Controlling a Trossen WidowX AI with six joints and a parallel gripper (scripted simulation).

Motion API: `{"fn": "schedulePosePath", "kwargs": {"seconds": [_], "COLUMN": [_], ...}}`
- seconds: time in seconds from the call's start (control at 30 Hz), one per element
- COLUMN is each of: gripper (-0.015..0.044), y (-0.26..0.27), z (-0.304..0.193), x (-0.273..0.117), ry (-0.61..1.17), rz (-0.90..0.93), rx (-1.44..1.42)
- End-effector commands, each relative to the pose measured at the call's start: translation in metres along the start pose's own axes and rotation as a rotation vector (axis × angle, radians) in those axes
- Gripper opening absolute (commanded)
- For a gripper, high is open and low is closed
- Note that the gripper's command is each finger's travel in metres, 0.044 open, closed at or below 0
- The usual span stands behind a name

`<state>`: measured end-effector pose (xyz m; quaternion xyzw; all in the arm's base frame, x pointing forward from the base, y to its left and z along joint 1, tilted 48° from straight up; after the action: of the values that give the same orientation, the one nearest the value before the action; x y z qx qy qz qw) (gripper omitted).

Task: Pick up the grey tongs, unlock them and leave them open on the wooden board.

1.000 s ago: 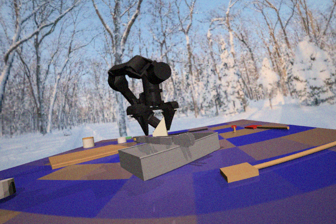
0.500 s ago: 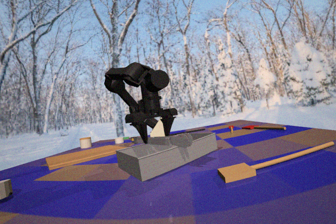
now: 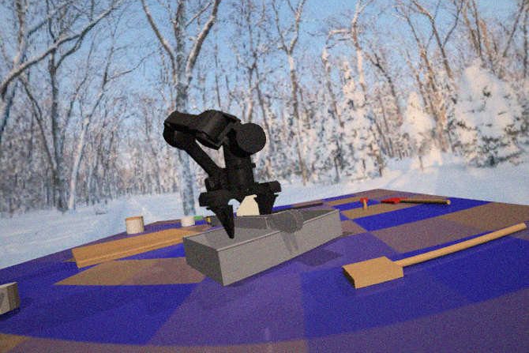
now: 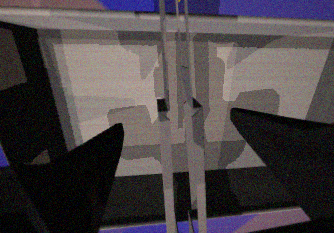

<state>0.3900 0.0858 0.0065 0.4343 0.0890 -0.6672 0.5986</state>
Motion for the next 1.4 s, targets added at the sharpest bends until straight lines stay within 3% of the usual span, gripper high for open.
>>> {"fn": "schedulePosePath", "kwargs": {"seconds": [0.0, 0.27, 0.67, 1.17, 1.37], "gripper": [0.044, 0.044, 0.0125, 0.0025, -0.0133], "y": [-0.001, -0.002, -0.001, -0.001, 0.0], "z": [0.001, 0.002, 0.001, 0.001, 0.001], "x": [0.008, 0.018, 0.014, 0.014, 0.012], "ry": [-0.005, -0.007, -0.002, -0.002, -0.002], "rz": [0.003, 0.003, 0.0, 0.0, 0.0], "rx": [-0.007, -0.006, 0.0, 0.0, 0.0]}}
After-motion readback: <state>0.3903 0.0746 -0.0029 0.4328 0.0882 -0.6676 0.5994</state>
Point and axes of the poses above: the point midway between the two fingers, 35 mm back from their tips, its own x axis out along the fingers, its own y axis across the jaws, z = x × y, the point moved 5 cm from there along -x, back along the fingers, and after that the axes turned 15 degrees about -x, right-handed, at the moved point
